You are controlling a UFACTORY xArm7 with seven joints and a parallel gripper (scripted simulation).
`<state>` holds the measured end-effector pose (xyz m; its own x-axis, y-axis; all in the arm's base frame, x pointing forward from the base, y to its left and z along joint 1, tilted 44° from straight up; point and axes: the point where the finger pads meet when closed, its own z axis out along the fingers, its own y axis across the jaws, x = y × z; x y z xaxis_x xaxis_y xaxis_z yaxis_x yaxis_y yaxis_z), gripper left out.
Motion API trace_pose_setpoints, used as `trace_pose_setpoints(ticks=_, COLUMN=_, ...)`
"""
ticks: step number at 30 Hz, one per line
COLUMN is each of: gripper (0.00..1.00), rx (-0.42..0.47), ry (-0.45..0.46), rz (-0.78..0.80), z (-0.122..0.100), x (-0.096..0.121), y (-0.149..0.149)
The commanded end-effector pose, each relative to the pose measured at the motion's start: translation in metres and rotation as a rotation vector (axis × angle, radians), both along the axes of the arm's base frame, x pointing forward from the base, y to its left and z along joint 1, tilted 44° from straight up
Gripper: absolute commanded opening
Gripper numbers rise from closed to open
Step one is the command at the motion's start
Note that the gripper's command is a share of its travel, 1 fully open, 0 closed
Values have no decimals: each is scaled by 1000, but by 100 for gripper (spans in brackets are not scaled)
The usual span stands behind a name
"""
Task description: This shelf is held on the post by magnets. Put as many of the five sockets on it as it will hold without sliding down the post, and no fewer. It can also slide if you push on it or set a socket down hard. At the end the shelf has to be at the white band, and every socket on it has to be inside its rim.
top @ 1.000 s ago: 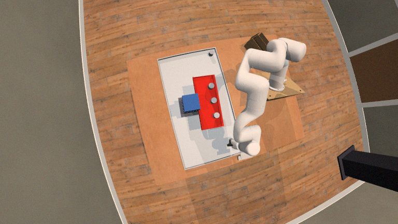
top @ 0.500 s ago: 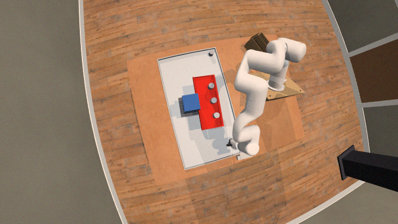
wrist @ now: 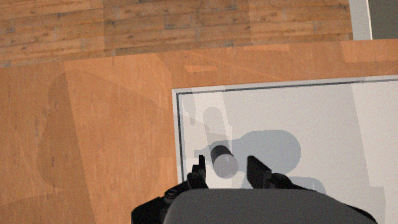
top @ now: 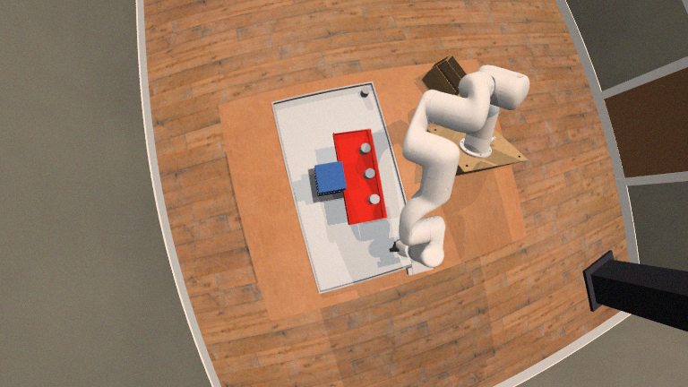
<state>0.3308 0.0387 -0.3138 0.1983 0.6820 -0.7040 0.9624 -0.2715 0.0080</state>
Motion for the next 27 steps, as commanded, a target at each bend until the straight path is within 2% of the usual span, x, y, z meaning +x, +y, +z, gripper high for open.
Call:
trace_pose_setpoints(ticks=1, gripper=61, rx=4, ry=-3, rz=2, z=0, x=2, y=2)
trace_pose_setpoints(ticks=11, gripper=61, rx=4, ry=-3, rz=2, z=-12, x=-1, y=-8)
trace_pose_setpoints(ticks=27, gripper=61, rx=4, ry=-3, rz=2, z=-15, x=-1, y=-10)
